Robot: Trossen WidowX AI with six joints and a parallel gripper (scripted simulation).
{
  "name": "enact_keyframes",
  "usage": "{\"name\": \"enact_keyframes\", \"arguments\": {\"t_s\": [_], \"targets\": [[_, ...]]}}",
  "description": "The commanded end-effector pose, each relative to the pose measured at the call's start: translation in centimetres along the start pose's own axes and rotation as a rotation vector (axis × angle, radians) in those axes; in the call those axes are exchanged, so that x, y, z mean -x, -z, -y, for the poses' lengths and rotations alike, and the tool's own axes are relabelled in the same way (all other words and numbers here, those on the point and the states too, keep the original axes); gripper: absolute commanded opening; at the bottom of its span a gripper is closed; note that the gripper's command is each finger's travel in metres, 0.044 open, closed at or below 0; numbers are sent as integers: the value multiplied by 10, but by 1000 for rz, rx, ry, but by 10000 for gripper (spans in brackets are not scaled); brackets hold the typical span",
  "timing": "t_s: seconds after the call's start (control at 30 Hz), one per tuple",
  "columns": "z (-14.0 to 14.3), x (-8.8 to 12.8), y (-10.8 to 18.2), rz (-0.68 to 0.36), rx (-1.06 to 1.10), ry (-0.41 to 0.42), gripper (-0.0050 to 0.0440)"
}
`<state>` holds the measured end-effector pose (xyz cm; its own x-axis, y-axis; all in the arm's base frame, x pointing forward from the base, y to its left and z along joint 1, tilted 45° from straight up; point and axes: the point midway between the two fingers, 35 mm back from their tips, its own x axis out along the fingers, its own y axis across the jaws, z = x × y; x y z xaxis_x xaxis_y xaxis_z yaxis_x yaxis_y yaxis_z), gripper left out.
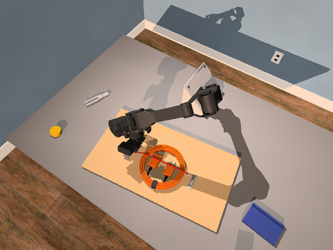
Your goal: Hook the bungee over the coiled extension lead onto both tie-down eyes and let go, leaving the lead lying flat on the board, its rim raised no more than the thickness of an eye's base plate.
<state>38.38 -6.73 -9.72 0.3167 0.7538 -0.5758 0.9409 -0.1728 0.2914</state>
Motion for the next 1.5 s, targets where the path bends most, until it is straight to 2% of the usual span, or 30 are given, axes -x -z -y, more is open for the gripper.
{"name": "enact_keyframes", "arguments": {"t_s": [0.0,0.13,0.33,0.4,0.47,0.57,0.8,0.97,1.03,1.2,1.47], "targets": [[-5,4,-1,17,15,-8,48],[-5,4,-1,17,15,-8,144],[-5,4,-1,17,15,-8,150],[-14,15,1,26,48,-40,150],[-14,15,1,26,48,-40,150],[-39,46,3,56,122,-119,150],[-62,94,-12,106,103,-89,150],[-68,122,-9,118,89,-68,150],[-68,122,-9,118,89,-68,150],[-74,160,-2,133,80,-43,150],[-71,202,15,120,26,-7,150]]}}
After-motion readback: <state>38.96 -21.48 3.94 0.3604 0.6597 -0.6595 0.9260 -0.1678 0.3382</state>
